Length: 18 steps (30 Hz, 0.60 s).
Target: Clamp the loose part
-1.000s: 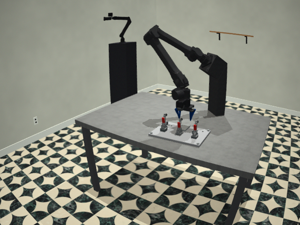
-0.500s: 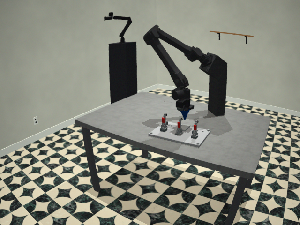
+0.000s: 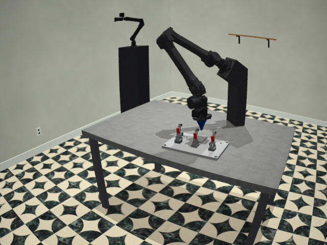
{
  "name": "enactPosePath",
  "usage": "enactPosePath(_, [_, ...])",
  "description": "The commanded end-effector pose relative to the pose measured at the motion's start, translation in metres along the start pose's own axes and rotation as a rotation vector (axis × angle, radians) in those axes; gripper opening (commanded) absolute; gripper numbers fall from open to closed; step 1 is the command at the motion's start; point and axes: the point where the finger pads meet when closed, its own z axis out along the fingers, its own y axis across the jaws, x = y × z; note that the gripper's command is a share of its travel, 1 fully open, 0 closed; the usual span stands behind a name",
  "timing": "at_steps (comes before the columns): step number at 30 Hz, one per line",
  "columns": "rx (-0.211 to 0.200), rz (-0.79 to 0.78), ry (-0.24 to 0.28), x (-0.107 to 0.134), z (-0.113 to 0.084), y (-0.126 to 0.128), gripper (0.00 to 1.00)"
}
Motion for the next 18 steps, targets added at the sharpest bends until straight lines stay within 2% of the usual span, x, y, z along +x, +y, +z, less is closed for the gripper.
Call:
enactPosePath(1, [-0.003,-0.007,0.010,0.005,0.001,0.003,0.00])
enactPosePath(5, [0.007,0.001,0.006,0.003,0.008,-0.002,0.00])
enactPosePath(18, [0.001,-0.007,-0.001,0.000,0.022,0.001,0.00])
